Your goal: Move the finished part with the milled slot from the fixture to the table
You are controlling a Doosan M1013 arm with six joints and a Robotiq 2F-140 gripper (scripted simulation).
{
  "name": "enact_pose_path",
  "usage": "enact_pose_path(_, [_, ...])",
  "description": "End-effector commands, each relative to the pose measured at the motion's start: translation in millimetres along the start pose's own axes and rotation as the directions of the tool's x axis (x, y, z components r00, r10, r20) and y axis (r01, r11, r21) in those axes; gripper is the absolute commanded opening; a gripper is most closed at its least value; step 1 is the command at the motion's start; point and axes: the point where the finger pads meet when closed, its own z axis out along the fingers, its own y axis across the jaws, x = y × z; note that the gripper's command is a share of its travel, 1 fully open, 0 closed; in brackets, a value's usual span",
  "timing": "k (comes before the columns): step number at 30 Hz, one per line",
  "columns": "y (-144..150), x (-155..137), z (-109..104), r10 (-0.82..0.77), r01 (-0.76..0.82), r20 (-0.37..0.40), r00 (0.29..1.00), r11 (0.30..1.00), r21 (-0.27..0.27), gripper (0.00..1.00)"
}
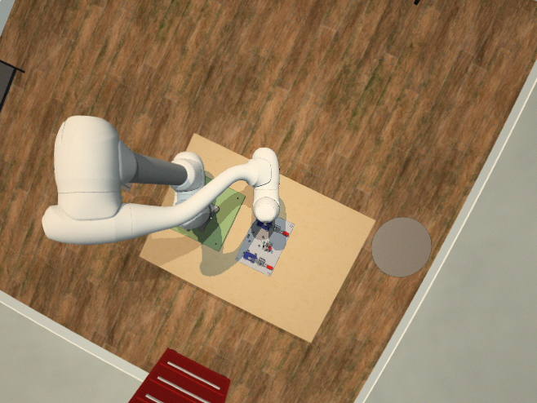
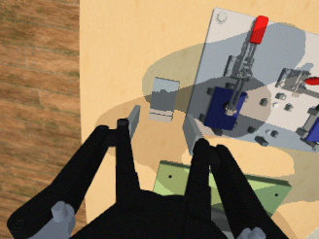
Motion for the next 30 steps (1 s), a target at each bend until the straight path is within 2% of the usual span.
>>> enact_pose_path(1, [0.0, 0.0, -6.4, 0.0, 0.0, 0.0, 1.0, 1.0, 0.0, 0.47])
enact_pose_path(30, [0.0, 0.0, -11.4, 0.0, 0.0, 0.0, 1.0, 1.0, 0.0, 0.47])
